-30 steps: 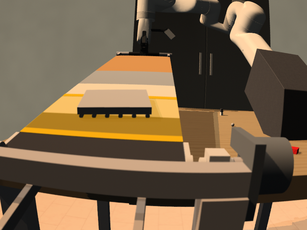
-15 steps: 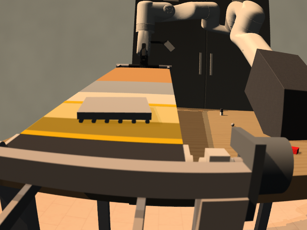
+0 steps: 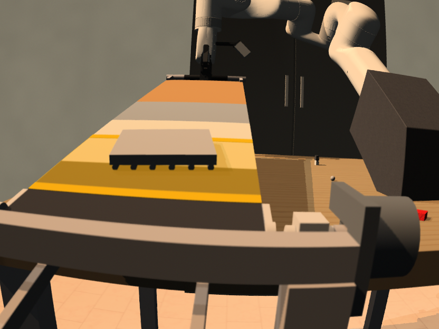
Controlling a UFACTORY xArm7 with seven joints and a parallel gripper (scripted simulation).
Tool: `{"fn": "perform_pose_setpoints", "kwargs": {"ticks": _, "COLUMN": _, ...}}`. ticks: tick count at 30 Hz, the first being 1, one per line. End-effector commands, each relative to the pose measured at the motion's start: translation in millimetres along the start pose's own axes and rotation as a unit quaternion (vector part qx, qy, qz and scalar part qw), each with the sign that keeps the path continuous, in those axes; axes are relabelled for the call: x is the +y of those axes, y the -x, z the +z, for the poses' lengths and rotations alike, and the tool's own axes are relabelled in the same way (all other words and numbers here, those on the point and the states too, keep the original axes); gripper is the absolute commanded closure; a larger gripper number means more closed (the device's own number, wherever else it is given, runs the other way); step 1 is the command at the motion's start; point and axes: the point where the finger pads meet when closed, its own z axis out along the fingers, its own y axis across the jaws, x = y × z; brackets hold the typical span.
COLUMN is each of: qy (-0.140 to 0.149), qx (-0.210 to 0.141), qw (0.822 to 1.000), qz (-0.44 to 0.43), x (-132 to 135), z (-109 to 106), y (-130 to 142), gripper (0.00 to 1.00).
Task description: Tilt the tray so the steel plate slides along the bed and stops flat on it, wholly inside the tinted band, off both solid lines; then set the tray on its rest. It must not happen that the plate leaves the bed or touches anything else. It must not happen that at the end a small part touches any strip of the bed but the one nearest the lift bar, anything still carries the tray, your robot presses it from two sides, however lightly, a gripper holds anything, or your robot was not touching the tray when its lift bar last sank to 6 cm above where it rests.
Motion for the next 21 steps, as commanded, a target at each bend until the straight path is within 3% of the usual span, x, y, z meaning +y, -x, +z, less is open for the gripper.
{"fn": "perform_pose_setpoints", "kwargs": {"ticks": 1, "qy": 0.000, "qx": -0.001, "qw": 1.000, "qz": -0.001, "x": -0.9, "z": 4.4, "y": 0.7, "gripper": 1.00}}
{"fn": "perform_pose_setpoints", "kwargs": {"ticks": 3, "qy": 0.000, "qx": -0.001, "qw": 1.000, "qz": -0.001, "x": -6.6, "z": 37.0, "y": 0.7, "gripper": 1.00}}
{"fn": "perform_pose_setpoints", "kwargs": {"ticks": 4, "qy": 0.000, "qx": -0.001, "qw": 1.000, "qz": -0.001, "x": -7.4, "z": 42.1, "y": 0.8, "gripper": 1.00}}
{"fn": "perform_pose_setpoints", "kwargs": {"ticks": 9, "qy": 0.000, "qx": -0.001, "qw": 1.000, "qz": -0.001, "x": -7.4, "z": 42.1, "y": 0.8, "gripper": 1.00}}
{"fn": "perform_pose_setpoints", "kwargs": {"ticks": 21, "qy": 0.000, "qx": -0.001, "qw": 1.000, "qz": -0.001, "x": -12.7, "z": 85.2, "y": 0.8, "gripper": 1.00}}
